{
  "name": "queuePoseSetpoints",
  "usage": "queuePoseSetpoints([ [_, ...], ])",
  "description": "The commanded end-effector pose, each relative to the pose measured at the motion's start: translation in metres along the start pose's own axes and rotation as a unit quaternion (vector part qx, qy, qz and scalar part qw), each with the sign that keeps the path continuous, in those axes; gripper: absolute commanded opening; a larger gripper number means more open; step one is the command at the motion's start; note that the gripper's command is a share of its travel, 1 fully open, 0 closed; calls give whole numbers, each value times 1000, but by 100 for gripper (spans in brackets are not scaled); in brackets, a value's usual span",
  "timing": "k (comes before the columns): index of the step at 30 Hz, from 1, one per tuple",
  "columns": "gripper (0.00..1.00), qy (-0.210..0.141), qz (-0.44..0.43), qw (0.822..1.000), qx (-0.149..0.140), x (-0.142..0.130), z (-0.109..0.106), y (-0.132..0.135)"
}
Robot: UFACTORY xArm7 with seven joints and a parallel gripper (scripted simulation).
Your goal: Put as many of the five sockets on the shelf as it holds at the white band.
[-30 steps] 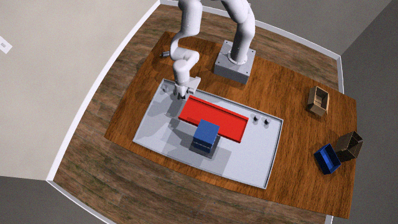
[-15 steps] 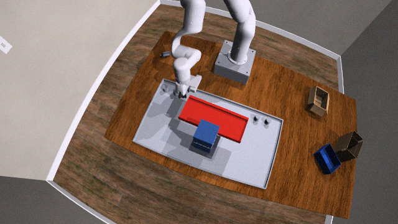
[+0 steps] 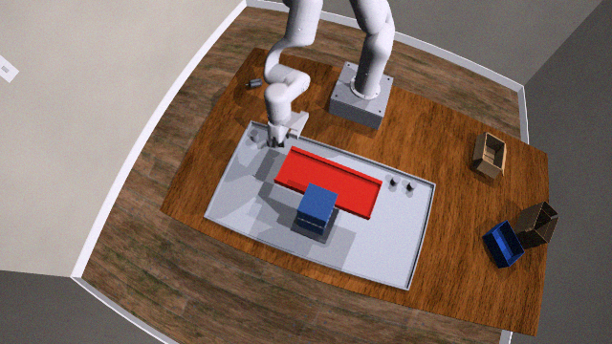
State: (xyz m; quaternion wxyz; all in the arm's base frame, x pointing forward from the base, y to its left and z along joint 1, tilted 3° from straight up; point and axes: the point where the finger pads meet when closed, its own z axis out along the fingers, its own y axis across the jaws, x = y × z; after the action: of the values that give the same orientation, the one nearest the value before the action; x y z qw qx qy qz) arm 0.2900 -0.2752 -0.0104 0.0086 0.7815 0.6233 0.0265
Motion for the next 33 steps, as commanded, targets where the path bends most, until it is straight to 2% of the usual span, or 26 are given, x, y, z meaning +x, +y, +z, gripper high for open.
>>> queuePoseSetpoints([
  [1, 0, 2, 0, 1000, -1, 0, -6, 1],
  [22, 0, 2, 0, 1000, -1, 0, -12, 0],
  [33, 0, 2, 0, 1000, -1, 0, -30, -7],
])
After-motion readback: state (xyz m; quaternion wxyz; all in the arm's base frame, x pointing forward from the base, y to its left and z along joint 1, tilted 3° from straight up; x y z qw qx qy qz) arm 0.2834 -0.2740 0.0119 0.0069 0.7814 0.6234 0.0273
